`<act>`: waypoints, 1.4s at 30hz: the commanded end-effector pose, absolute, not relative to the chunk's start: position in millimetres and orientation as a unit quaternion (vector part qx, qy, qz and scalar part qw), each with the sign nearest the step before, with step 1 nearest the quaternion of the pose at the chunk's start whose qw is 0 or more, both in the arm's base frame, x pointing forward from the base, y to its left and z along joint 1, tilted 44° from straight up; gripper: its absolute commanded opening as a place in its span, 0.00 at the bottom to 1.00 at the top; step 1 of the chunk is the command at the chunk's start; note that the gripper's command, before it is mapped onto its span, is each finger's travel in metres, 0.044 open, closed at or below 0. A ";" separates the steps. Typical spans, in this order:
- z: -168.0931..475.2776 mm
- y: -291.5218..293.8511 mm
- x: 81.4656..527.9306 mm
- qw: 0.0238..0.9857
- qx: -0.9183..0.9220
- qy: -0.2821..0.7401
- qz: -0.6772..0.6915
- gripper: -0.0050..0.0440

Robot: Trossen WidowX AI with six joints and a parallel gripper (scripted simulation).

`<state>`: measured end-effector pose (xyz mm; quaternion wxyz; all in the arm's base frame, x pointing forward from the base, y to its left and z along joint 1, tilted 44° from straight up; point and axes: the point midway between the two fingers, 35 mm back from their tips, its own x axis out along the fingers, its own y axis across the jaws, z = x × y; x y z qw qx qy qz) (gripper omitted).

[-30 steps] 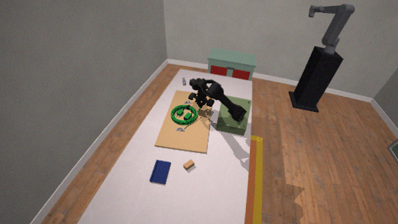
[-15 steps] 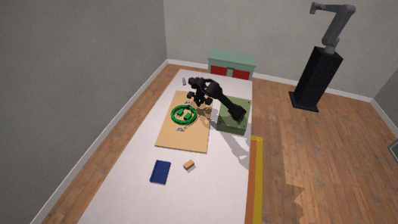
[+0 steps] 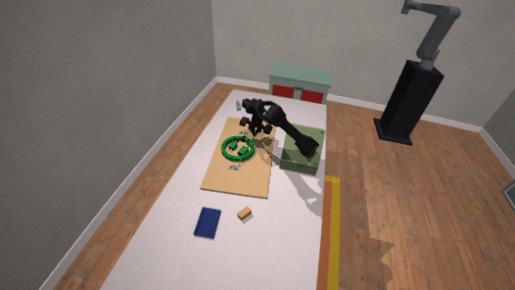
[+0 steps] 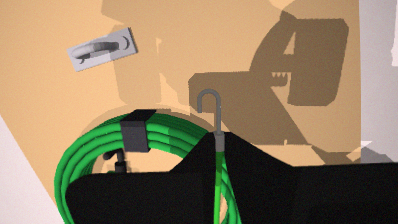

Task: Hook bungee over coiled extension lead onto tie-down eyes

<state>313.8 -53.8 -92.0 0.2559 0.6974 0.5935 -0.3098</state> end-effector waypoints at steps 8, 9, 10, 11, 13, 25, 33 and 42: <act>-97.5 -68.9 332.8 0.284 0.704 0.582 -0.290 0.00; -97.5 -68.9 332.8 0.284 0.704 0.582 -0.290 0.00; -97.5 -68.9 332.8 0.284 0.704 0.582 -0.290 0.00; -98.3 -69.7 334.0 0.286 0.705 0.582 -0.289 0.00; -99.8 -71.4 336.4 0.290 0.705 0.581 -0.285 0.00; -109.0 -81.4 350.4 0.312 0.708 0.576 -0.264 0.00; -114.0 -86.7 357.1 0.323 0.710 0.573 -0.253 0.00; -122.4 -95.5 366.6 0.342 0.711 0.567 -0.235 0.00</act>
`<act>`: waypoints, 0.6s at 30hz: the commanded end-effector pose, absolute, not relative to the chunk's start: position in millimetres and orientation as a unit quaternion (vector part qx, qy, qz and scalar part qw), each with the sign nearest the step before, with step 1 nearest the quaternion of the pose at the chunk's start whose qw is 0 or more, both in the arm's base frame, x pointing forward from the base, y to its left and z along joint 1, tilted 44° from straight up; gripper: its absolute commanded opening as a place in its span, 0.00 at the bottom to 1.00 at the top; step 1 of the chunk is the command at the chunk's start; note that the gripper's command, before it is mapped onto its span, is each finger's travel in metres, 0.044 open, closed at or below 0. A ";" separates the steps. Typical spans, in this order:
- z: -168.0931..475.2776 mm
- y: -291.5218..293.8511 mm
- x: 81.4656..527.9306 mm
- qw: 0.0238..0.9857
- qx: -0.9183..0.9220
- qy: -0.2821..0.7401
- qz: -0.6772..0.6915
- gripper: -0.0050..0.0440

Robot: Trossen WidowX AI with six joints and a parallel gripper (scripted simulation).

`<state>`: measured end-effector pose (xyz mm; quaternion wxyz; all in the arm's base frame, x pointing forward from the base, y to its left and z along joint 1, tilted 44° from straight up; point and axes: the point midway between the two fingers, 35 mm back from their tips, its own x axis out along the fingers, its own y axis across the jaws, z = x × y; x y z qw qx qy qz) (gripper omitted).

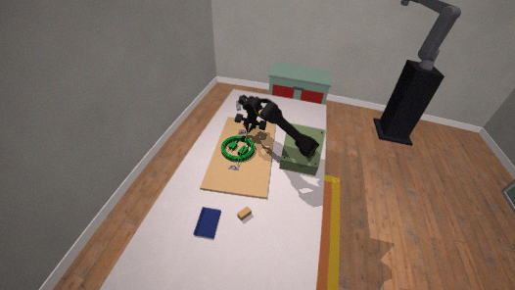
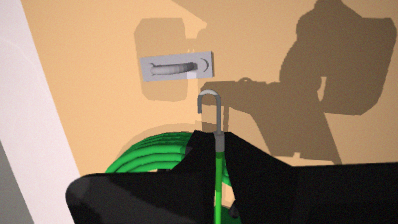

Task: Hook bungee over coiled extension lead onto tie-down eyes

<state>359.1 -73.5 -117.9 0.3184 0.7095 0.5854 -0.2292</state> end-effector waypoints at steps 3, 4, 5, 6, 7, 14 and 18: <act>-123.4 -96.5 367.4 0.344 0.711 0.567 -0.234 0.00; -124.5 -97.6 368.1 0.346 0.711 0.566 -0.232 0.00; -125.5 -98.7 368.9 0.348 0.711 0.566 -0.230 0.00; -126.6 -99.8 369.6 0.351 0.711 0.565 -0.228 0.00; -127.6 -100.8 370.3 0.353 0.712 0.564 -0.226 0.00; -132.1 -105.4 371.8 0.361 0.712 0.562 -0.218 0.00; -132.5 -105.7 371.3 0.361 0.712 0.562 -0.218 0.00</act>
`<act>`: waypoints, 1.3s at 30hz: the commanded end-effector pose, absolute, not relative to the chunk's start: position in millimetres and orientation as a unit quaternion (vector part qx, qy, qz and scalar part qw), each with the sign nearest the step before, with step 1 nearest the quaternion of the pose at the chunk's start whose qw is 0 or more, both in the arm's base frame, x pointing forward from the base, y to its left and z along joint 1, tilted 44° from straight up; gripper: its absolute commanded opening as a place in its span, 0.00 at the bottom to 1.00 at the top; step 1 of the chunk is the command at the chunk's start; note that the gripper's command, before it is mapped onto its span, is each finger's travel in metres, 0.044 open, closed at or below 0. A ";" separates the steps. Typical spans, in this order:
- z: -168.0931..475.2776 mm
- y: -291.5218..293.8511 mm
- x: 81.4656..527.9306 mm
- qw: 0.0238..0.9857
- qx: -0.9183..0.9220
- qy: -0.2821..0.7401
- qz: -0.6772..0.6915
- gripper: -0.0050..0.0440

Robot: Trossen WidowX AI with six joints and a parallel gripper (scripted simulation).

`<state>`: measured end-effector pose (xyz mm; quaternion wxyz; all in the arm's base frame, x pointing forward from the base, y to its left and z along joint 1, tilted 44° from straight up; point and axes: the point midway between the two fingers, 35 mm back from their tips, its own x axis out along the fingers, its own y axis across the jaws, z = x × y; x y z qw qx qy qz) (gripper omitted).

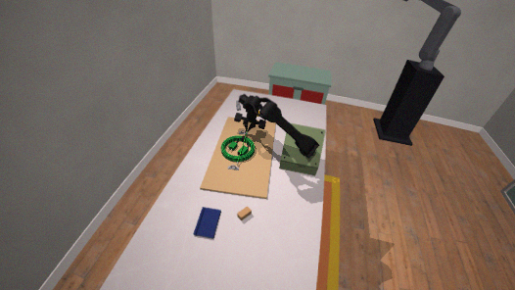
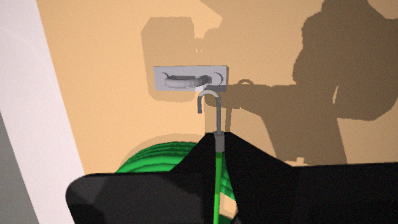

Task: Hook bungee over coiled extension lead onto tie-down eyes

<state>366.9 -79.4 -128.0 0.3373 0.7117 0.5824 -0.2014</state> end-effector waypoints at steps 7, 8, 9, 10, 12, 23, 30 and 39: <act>-132.7 -105.9 371.0 0.360 0.712 0.561 -0.219 0.00; -132.8 -106.0 370.8 0.361 0.712 0.561 -0.219 0.00; -132.8 -106.0 370.8 0.361 0.712 0.561 -0.219 0.00; -132.8 -106.0 370.8 0.361 0.712 0.561 -0.219 0.00; -132.8 -106.0 370.8 0.360 0.712 0.561 -0.219 0.00; -132.8 -106.0 370.8 0.360 0.712 0.561 -0.219 0.00; -132.8 -106.0 370.8 0.360 0.712 0.561 -0.219 0.00; -132.8 -106.0 370.8 0.360 0.712 0.561 -0.219 0.00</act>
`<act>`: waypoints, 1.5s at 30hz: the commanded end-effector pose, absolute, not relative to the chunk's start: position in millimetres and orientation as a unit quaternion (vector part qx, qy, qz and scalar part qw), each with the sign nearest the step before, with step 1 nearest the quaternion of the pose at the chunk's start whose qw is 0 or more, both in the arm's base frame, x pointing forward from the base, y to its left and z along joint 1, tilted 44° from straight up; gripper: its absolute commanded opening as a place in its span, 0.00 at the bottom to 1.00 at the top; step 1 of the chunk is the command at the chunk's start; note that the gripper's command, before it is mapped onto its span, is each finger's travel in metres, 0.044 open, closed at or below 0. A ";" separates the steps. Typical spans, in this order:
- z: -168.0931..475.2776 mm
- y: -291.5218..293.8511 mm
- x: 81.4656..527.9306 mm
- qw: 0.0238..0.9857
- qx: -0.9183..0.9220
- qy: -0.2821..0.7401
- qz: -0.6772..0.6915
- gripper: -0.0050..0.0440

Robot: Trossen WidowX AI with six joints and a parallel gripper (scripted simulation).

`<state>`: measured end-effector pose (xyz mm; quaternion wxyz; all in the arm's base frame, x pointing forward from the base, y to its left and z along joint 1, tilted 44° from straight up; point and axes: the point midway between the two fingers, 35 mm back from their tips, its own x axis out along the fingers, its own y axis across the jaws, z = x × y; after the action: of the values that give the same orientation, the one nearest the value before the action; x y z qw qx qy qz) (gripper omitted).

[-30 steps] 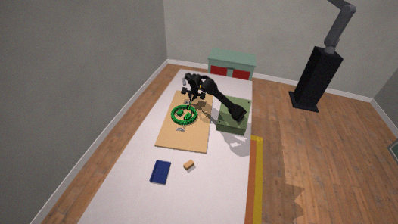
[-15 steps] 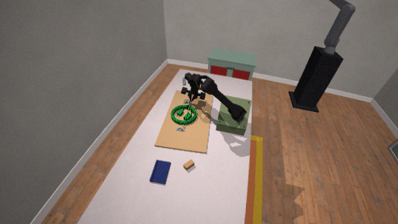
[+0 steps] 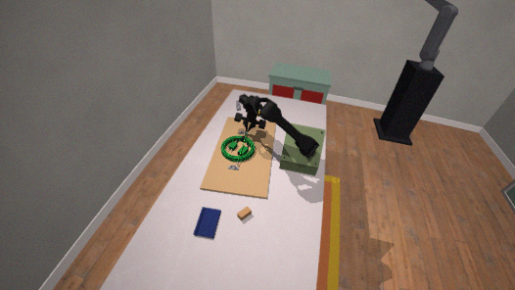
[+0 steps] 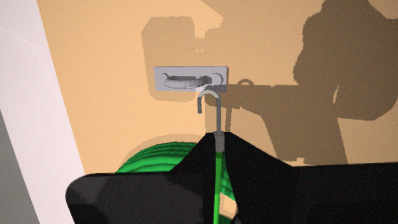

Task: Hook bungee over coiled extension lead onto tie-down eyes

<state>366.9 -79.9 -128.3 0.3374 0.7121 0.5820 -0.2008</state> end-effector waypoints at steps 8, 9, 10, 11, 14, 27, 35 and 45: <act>-132.8 -106.0 370.8 0.360 0.712 0.561 -0.219 0.00; -132.8 -106.0 370.8 0.360 0.712 0.561 -0.219 0.00; -132.8 -106.0 370.8 0.360 0.712 0.561 -0.219 0.00; -132.8 -106.0 370.8 0.360 0.712 0.561 -0.219 0.00; -132.8 -106.0 370.8 0.360 0.712 0.561 -0.219 0.00; -132.8 -106.0 370.8 0.360 0.712 0.561 -0.219 0.00; -129.0 -97.0 371.2 0.355 0.712 0.568 -0.211 0.00; -123.4 -83.6 371.5 0.346 0.713 0.577 -0.198 0.00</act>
<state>369.5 -69.3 -125.2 0.3320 0.7124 0.5891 -0.1876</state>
